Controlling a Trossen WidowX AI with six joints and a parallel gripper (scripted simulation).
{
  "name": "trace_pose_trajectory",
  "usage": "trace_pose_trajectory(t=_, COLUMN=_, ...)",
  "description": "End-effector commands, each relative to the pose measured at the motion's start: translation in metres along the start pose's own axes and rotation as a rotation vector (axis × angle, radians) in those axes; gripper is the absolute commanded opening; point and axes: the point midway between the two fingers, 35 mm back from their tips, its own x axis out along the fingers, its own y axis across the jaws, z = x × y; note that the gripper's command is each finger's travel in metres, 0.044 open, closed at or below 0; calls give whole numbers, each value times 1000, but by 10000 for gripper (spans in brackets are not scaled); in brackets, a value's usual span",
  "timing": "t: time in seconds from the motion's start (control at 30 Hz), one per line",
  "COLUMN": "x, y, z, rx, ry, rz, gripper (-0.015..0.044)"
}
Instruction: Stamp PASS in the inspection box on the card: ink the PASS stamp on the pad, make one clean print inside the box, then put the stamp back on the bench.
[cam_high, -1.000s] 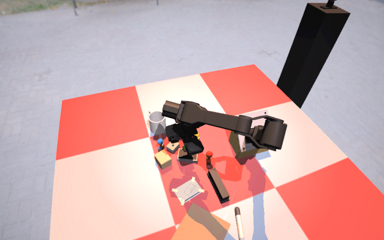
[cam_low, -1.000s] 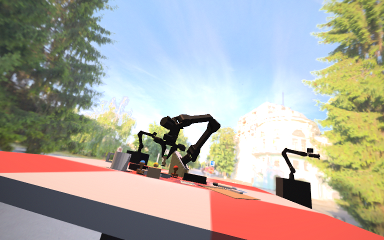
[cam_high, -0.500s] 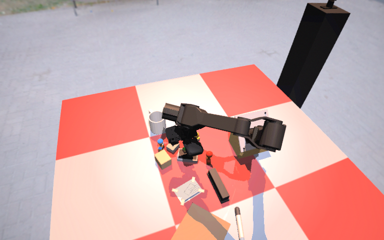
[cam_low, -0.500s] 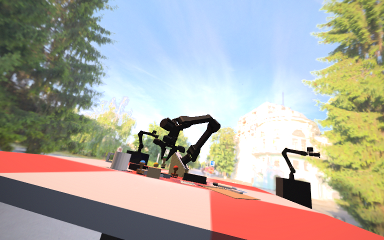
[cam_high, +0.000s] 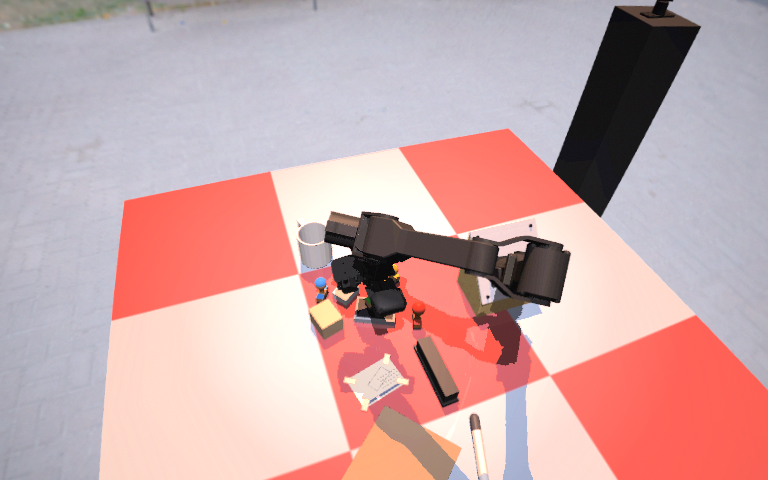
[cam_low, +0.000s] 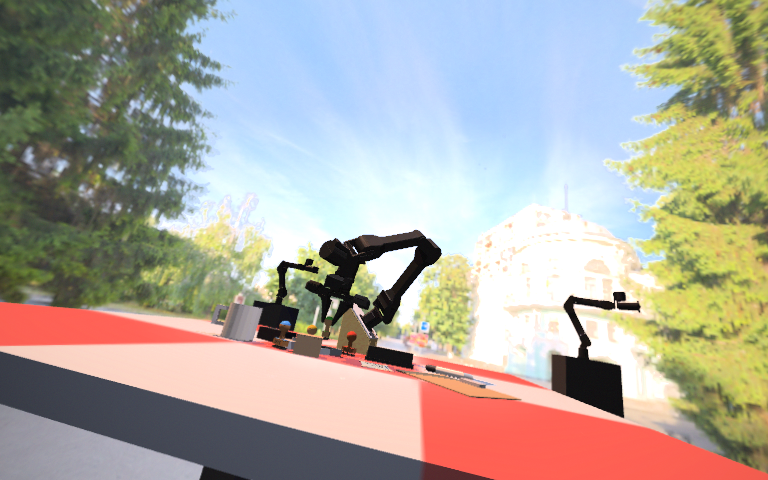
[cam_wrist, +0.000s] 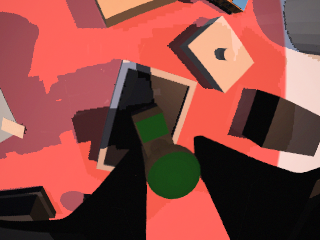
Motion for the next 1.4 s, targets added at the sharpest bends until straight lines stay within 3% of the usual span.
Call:
trace_pose_trajectory(t=0.0, x=3, y=1, z=-1, rx=7, ry=1, rz=4, gripper=0)
trace_pose_trajectory(t=1.37, x=21, y=5, z=-3, rx=0, ry=-2, rz=6, gripper=0)
